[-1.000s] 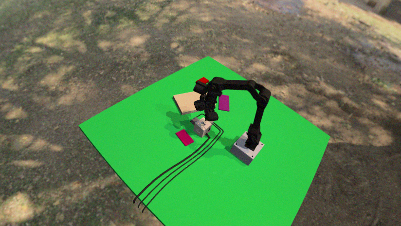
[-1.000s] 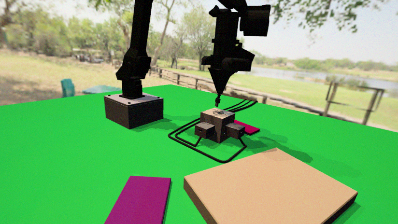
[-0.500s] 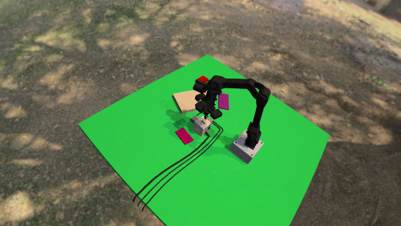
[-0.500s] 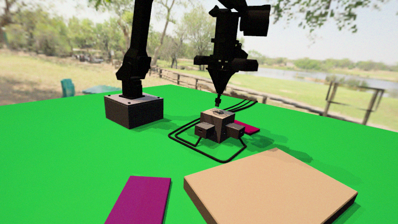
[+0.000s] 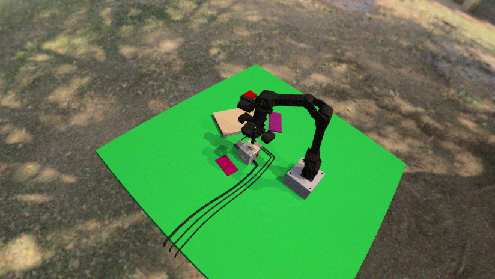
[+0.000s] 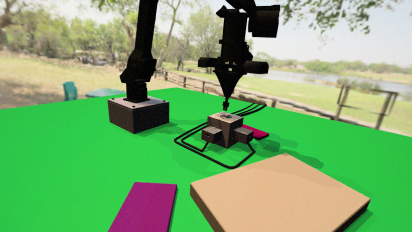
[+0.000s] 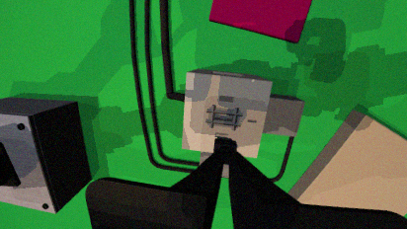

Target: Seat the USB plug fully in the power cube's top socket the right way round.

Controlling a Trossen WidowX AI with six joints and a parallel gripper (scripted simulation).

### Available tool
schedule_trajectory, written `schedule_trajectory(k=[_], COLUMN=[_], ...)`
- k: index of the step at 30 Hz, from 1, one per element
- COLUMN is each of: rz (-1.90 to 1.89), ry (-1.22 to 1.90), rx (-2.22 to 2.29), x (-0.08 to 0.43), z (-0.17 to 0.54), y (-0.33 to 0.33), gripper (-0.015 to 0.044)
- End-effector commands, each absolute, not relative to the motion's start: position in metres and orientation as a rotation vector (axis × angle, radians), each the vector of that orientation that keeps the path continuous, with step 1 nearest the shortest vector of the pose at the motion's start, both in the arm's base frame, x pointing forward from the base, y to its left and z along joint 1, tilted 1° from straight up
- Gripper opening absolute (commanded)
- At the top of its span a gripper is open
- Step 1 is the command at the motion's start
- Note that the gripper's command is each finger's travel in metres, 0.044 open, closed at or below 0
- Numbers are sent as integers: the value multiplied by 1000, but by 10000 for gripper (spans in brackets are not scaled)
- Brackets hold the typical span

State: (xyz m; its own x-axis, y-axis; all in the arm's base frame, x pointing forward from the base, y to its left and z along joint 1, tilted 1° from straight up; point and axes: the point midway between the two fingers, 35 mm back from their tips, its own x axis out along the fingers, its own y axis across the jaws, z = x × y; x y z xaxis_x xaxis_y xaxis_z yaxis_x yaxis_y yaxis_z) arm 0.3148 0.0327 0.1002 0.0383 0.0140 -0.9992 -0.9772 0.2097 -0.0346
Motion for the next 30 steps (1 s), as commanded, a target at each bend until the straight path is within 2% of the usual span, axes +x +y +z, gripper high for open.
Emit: schedule_trajectory(k=[1, 30], rz=[1040, 1045], ry=[1259, 1245], rx=[-1062, -1044], x=[315, 315], z=[100, 97], y=[33, 34], gripper=[0, 0])
